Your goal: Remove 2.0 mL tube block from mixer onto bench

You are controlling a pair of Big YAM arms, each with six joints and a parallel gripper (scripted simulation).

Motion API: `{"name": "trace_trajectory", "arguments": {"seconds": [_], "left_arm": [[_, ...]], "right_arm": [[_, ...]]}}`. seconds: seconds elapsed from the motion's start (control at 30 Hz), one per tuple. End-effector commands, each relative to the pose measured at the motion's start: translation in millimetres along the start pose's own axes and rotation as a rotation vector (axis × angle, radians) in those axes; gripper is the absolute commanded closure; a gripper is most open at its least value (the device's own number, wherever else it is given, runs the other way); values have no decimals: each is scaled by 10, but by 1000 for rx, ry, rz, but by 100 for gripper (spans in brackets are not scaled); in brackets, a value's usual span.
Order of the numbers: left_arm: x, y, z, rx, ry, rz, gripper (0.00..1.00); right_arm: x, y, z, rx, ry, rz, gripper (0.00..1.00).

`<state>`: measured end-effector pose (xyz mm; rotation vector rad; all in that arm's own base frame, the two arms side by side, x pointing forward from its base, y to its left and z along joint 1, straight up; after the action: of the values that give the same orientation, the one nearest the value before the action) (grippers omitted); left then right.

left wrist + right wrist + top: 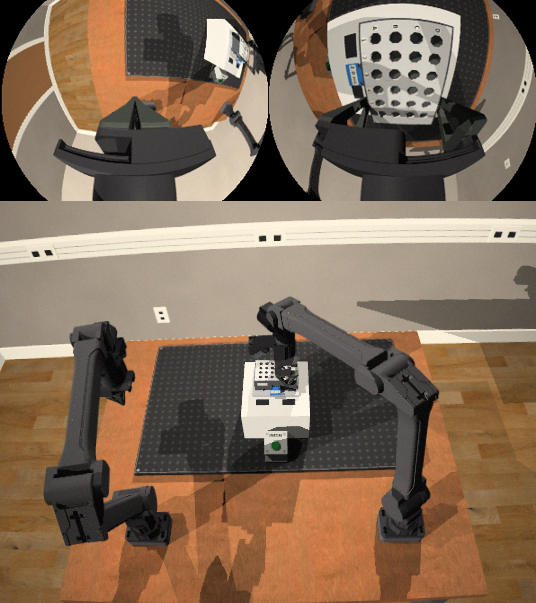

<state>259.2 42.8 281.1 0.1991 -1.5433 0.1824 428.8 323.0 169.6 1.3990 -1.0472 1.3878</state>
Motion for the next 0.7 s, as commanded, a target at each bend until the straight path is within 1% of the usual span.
{"name": "trace_trajectory", "arguments": {"seconds": [0.0, 0.27, 0.53, 0.67], "left_arm": [[41, 39, 2, 13, -3, 2, 100], [42, 39, 3, 13, -3, 2, 100], [44, 39, 4, 14, -3, 2, 100], [45, 39, 4, 14, -3, 2, 100]], "right_arm": [[222, -56, 25, -18, -23, 55, 0], [241, -56, 25, -19, -25, 59, 0], [66, -75, 17, -20, -12, 29, 0], [44, -77, 17, -20, -10, 25, 0]]}}
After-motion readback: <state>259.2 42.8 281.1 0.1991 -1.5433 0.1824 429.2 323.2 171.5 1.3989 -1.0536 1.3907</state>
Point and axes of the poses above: on each arm, the point where the finger pads meet when closed, its own x axis back along the fingers, its own y axis across the jaws, z = x × y, the point moved 2 cm from there along x, back along the fingers, and after that the axes turned 13 degrees about x, right-handed, at the moved point
